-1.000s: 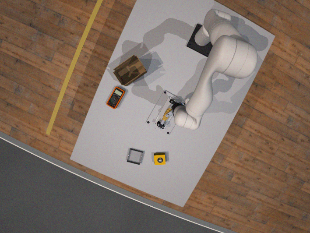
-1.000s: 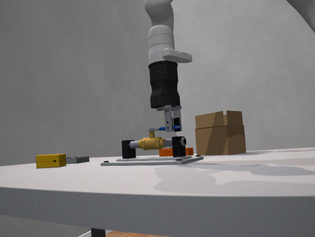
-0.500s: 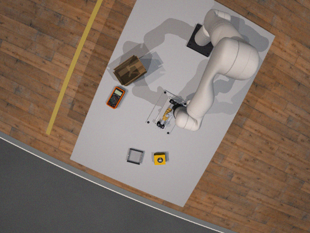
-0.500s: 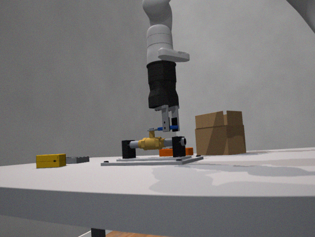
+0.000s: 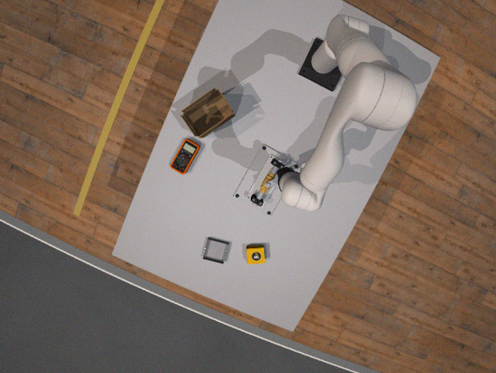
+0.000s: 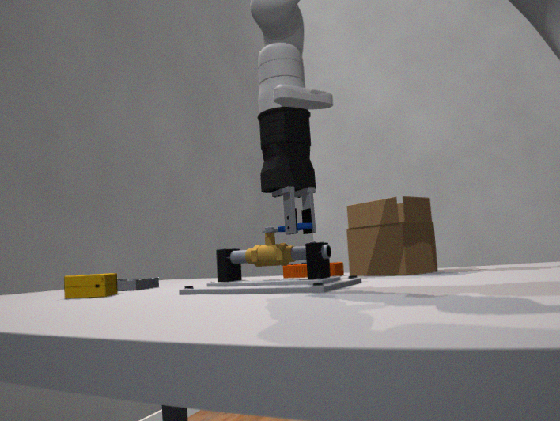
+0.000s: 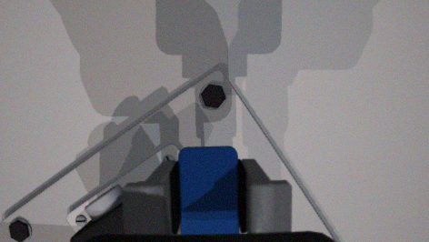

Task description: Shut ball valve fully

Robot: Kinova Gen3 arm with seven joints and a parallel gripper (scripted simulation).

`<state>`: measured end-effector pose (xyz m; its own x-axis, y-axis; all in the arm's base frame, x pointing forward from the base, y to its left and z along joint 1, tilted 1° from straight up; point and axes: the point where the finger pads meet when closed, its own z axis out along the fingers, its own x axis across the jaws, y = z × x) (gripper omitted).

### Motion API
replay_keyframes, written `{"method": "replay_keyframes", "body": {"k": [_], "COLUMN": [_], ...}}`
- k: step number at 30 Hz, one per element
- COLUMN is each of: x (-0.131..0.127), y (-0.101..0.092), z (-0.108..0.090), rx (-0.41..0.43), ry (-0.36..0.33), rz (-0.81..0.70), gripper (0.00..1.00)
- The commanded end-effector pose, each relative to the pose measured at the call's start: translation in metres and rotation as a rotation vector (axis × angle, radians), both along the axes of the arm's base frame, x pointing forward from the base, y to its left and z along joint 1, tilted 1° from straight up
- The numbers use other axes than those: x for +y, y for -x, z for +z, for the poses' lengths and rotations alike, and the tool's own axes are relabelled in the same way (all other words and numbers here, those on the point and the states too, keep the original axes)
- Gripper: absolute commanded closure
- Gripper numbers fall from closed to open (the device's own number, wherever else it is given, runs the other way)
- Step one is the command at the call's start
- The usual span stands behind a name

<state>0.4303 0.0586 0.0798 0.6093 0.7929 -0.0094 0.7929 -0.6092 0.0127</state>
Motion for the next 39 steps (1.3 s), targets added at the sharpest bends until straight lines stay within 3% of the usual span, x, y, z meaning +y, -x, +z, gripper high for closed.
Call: {"method": "replay_keyframes", "body": {"k": [1, 39], "x": [0.002, 0.017], "y": [-0.002, -0.017], "z": [0.001, 0.001], "rx": [-0.003, -0.007], "ry": [-0.001, -0.002], "rz": [-0.026, -0.246], "gripper": [1.00, 1.00]}}
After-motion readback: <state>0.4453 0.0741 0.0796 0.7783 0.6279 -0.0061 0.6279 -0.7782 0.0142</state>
